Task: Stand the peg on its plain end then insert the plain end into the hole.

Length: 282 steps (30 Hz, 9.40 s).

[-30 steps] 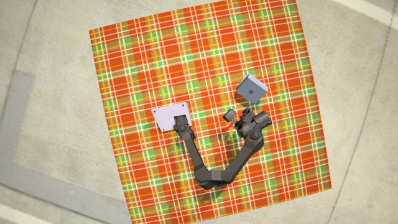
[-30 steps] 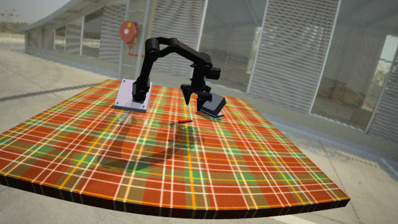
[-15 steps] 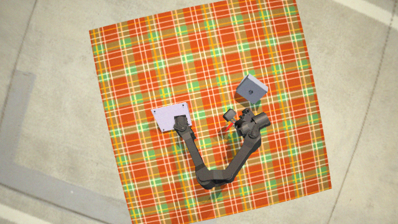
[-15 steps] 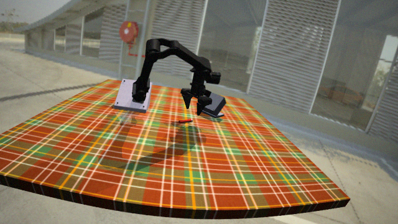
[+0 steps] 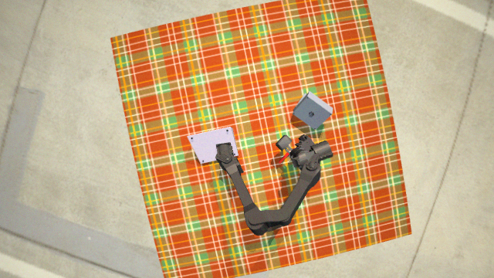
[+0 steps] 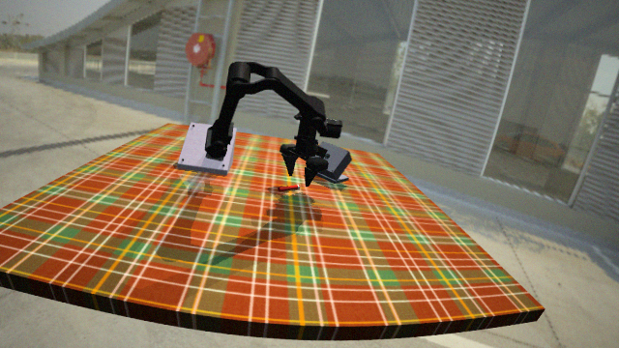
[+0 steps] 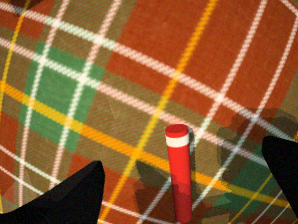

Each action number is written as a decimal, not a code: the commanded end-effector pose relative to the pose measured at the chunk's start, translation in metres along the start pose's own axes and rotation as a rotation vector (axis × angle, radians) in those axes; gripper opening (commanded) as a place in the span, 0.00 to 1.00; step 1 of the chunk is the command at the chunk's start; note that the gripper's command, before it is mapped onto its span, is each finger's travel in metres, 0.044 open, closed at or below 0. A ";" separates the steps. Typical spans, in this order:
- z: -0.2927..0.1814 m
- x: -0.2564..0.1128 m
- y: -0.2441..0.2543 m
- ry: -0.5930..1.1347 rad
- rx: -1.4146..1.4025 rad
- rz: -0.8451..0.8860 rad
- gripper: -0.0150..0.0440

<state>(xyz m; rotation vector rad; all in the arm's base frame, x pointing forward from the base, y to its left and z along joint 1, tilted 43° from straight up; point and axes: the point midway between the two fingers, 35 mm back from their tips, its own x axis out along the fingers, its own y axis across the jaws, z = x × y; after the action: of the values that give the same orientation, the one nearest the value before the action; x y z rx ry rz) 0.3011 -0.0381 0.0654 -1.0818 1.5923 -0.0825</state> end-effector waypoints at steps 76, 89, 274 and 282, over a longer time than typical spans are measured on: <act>-0.012 0.011 0.002 -0.200 -0.006 -0.001 0.34; -0.018 0.004 0.002 -0.313 -0.007 0.000 0.34; -0.103 -0.008 0.008 -1.404 -0.006 0.015 0.34; -0.104 -0.007 0.009 -1.415 -0.005 0.014 0.34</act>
<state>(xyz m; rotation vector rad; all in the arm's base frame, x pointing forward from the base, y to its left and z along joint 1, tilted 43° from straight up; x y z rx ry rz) 0.2119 -0.0765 0.1025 -0.7727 0.3068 0.5812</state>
